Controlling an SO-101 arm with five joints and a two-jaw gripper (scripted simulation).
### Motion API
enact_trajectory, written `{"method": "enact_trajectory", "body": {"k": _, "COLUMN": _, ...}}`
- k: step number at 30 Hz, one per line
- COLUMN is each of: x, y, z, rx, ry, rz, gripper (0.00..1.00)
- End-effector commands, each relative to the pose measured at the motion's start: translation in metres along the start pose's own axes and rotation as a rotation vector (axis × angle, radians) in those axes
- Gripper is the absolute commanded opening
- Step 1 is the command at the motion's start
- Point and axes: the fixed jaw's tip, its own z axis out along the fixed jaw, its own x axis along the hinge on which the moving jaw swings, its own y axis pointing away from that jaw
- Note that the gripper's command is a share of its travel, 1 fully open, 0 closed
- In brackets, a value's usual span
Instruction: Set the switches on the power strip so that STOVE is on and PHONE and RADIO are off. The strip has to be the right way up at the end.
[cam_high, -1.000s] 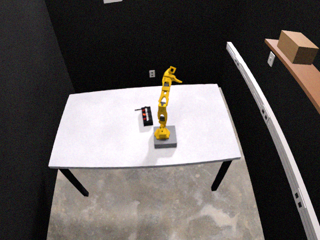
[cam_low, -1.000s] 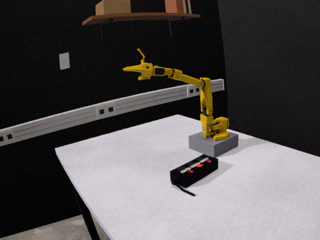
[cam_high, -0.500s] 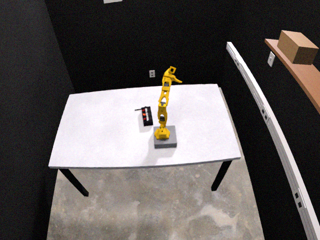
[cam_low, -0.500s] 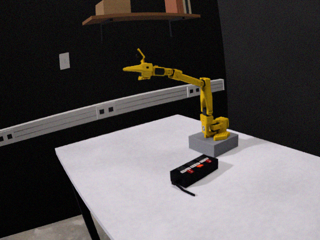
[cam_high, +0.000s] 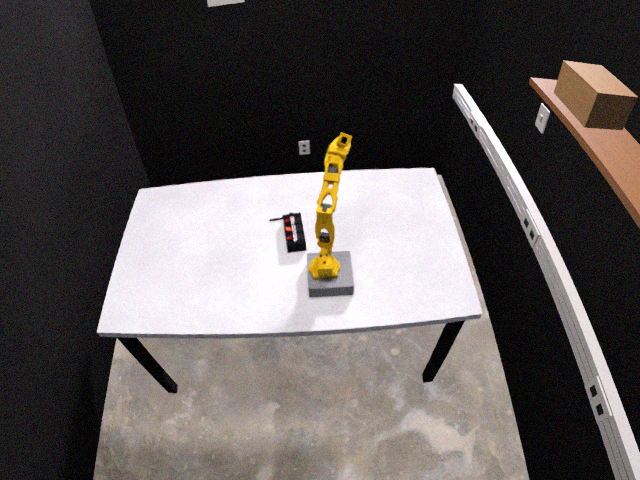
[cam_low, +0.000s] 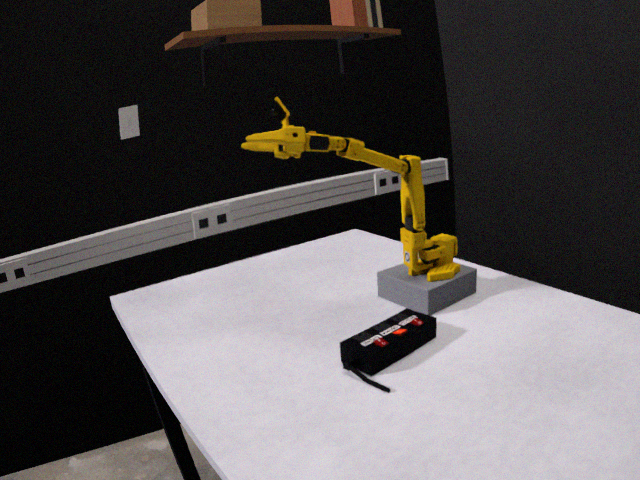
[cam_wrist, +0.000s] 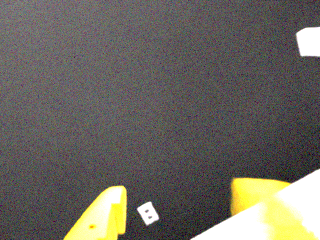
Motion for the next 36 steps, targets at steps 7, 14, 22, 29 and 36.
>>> {"method": "enact_trajectory", "body": {"k": 7, "x": 0.001, "y": 0.001, "z": -0.001, "rx": -0.001, "ry": 0.008, "rz": -0.033, "gripper": 0.00}}
{"method": "enact_trajectory", "body": {"k": 14, "x": 0.005, "y": 0.002, "z": -0.002, "rx": -0.001, "ry": 0.026, "rz": -0.086, "gripper": 0.00}}
{"method": "enact_trajectory", "body": {"k": 22, "x": 0.010, "y": 0.003, "z": -0.002, "rx": -0.002, "ry": 0.050, "rz": -0.155, "gripper": 0.00}}
{"method": "enact_trajectory", "body": {"k": 29, "x": 0.018, "y": 0.004, "z": -0.004, "rx": -0.007, "ry": 0.089, "rz": -0.267, "gripper": 0.00}}
{"method": "enact_trajectory", "body": {"k": 36, "x": 0.026, "y": 0.005, "z": -0.005, "rx": -0.019, "ry": 0.131, "rz": -0.391, "gripper": 0.00}}
